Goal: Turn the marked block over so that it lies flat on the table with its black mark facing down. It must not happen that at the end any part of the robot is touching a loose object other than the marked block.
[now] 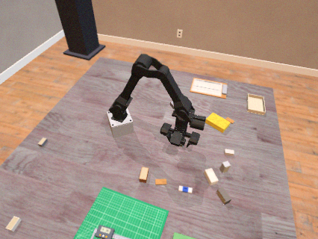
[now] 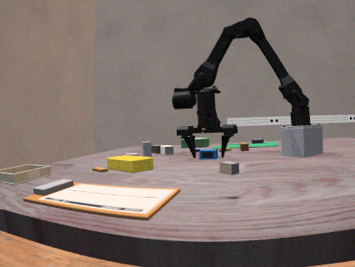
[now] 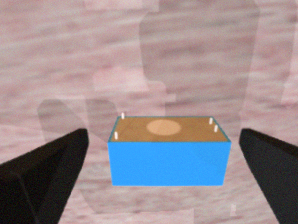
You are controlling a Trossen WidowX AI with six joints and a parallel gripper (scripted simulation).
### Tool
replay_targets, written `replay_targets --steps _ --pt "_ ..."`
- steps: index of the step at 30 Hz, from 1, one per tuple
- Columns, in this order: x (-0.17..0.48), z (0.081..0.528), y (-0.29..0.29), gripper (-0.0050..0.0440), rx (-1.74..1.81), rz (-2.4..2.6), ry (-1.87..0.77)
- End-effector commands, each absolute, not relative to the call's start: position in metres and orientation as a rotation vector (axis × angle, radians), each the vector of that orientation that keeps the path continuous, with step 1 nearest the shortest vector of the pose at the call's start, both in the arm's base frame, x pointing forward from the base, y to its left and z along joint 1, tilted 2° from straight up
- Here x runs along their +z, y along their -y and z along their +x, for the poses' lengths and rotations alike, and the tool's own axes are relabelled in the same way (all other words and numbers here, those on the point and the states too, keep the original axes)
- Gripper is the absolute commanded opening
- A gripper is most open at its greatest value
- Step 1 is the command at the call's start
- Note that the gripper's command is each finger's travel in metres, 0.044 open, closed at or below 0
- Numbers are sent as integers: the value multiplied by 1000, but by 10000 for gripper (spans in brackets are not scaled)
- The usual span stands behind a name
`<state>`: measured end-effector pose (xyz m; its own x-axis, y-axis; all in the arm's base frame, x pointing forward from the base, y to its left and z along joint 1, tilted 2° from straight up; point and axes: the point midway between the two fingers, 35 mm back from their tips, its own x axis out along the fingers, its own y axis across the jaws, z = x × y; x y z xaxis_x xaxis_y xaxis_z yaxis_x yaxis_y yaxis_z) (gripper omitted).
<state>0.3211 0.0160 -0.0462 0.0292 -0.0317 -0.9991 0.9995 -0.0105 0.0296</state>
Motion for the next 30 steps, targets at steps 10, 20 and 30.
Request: replay_targets --steps 10,20,30 --pt "-42 324 -16 440 -1196 1220 -1153" --pt "-42 324 -16 440 -1196 1220 -1153" --pt "-42 324 -16 -50 -1196 1220 -1153"
